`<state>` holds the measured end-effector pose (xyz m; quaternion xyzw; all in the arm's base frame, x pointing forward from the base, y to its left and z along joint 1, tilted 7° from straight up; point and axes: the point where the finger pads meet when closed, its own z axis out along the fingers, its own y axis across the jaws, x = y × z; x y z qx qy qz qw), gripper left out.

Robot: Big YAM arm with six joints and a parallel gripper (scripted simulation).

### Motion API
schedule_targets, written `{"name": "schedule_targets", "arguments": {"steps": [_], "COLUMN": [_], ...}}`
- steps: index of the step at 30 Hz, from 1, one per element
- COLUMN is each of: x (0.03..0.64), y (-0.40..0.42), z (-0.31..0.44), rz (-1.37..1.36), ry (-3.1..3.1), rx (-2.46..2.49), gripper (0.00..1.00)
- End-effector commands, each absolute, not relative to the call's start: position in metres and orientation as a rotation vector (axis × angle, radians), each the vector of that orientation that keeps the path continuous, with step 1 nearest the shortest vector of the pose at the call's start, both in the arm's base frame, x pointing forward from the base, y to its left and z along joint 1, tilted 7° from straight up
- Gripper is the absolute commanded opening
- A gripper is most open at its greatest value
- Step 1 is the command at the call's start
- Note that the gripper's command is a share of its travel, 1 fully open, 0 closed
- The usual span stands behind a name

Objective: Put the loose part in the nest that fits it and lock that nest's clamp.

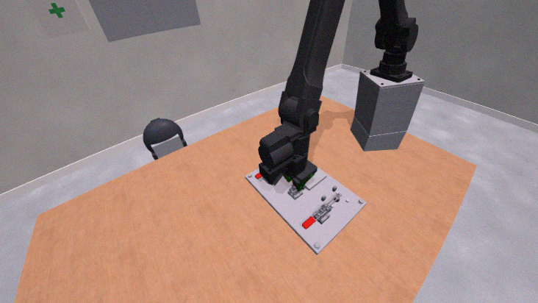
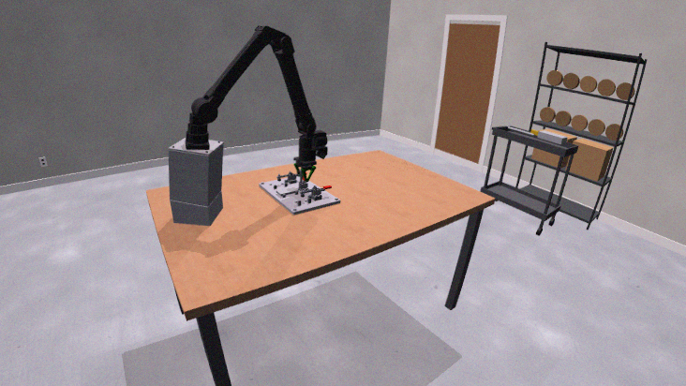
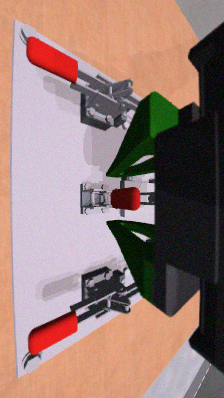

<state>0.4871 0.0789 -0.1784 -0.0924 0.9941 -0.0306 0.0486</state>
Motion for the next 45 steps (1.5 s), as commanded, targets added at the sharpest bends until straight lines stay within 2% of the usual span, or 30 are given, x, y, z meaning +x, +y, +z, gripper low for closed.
{"name": "schedule_targets", "arguments": {"steps": [1,33,34,45], "x": [0.5065,0.5079,0.5079,0.5054], "y": [0.0775,0.0786,0.0786,0.0780], "z": [-0.1672,-0.1637,-0.1637,-0.1650], "rz": [-0.085,-0.085,-0.085,-0.087], "ry": [2.990,2.992,2.992,2.995], "rx": [-0.280,-0.281,-0.281,-0.276], "gripper": [0.45,0.45,0.00,0.00]}}
